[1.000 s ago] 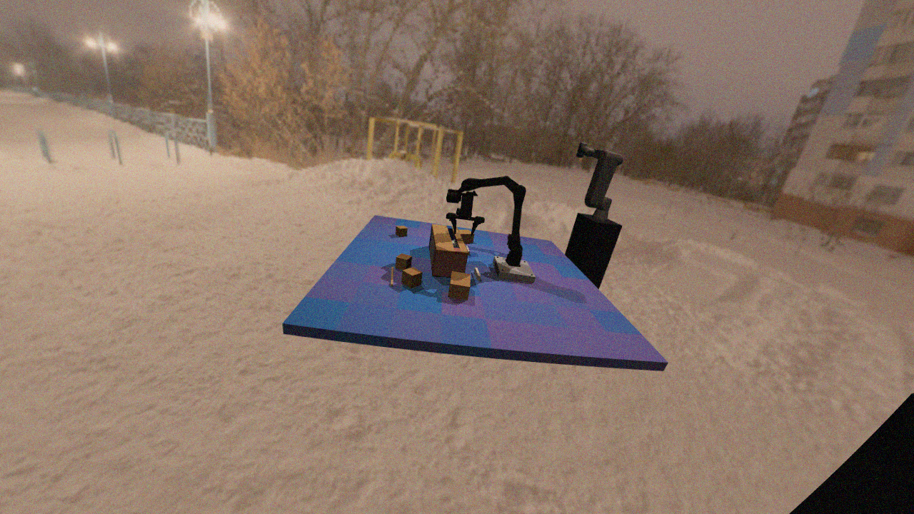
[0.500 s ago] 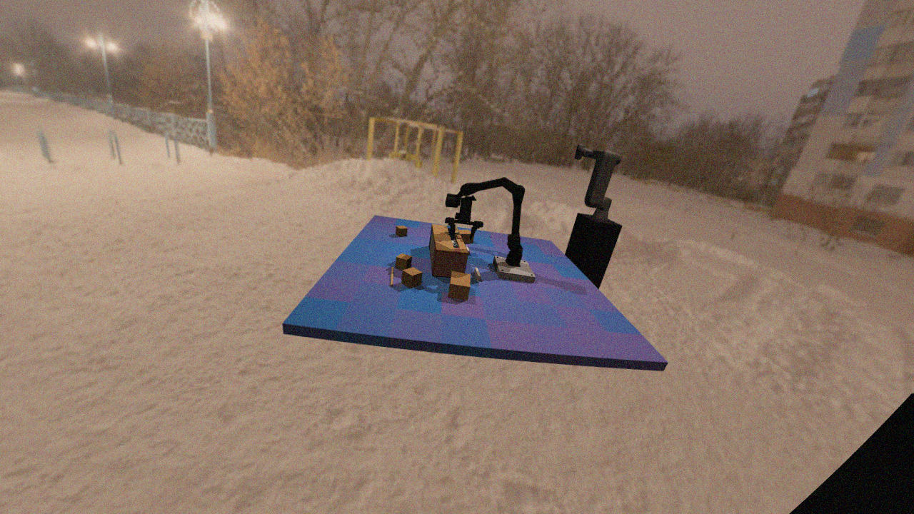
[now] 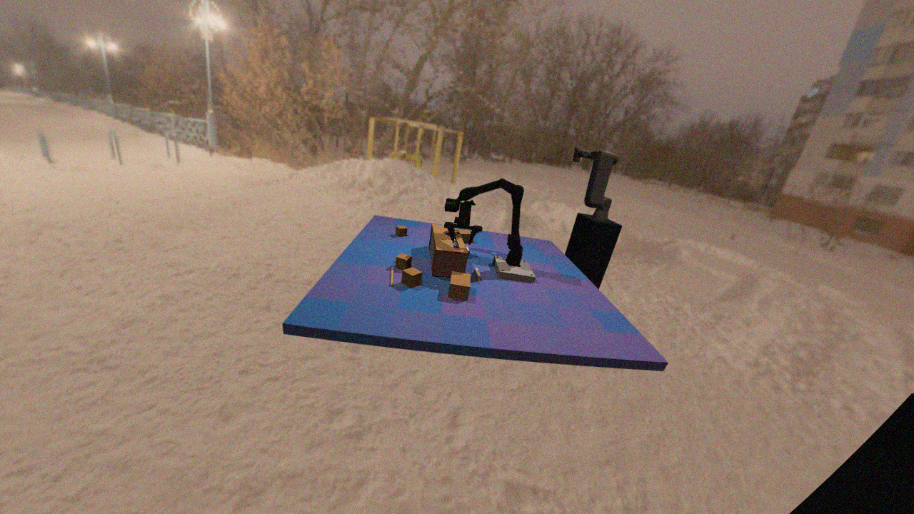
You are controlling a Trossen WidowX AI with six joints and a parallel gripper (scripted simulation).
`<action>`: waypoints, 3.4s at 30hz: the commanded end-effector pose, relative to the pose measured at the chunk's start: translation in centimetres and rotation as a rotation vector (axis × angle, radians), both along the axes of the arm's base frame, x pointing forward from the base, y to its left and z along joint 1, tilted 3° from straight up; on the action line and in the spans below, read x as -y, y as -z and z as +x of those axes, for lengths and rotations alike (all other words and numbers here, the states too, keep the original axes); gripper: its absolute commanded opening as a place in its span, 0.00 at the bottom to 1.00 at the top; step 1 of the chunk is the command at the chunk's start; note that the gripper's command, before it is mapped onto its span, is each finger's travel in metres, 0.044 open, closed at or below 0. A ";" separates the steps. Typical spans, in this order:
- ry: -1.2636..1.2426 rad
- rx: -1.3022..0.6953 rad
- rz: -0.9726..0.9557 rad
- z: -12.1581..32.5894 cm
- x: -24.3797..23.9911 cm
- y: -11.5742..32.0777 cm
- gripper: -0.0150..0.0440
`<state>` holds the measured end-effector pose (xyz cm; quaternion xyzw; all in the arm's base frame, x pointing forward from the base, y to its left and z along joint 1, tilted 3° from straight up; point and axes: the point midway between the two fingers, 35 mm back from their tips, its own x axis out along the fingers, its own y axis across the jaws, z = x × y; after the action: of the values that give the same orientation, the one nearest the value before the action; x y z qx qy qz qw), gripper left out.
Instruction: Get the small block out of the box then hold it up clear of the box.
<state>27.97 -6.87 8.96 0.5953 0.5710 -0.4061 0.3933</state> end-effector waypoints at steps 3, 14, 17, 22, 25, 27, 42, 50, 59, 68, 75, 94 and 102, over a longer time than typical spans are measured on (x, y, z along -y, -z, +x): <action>-0.005 -0.005 0.007 -0.2 -0.1 1.3 0.93; 0.000 -0.002 0.002 -0.1 -0.9 1.0 0.93; 0.000 -0.003 0.003 0.0 -1.6 1.0 0.93; 0.000 -0.003 0.003 0.0 -2.6 1.0 0.93; 0.000 -0.003 0.004 0.0 -3.1 0.9 0.93; 0.000 -0.003 0.004 0.0 -3.5 0.9 0.93; 0.000 -0.003 0.006 0.1 -6.3 0.8 0.93; 0.000 -0.003 0.007 0.2 -7.8 0.7 0.93; 0.000 -0.002 0.009 0.2 -9.5 0.7 0.93; 0.000 -0.002 0.010 0.3 -11.2 0.6 0.93; 0.000 -0.002 0.011 0.3 -12.6 0.5 0.93; -0.005 -0.005 0.007 0.3 -12.1 -5.8 0.93; -0.283 0.137 -0.055 0.5 -14.2 -6.7 0.74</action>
<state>28.40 6.49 14.76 0.5665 0.5914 -0.3765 0.4330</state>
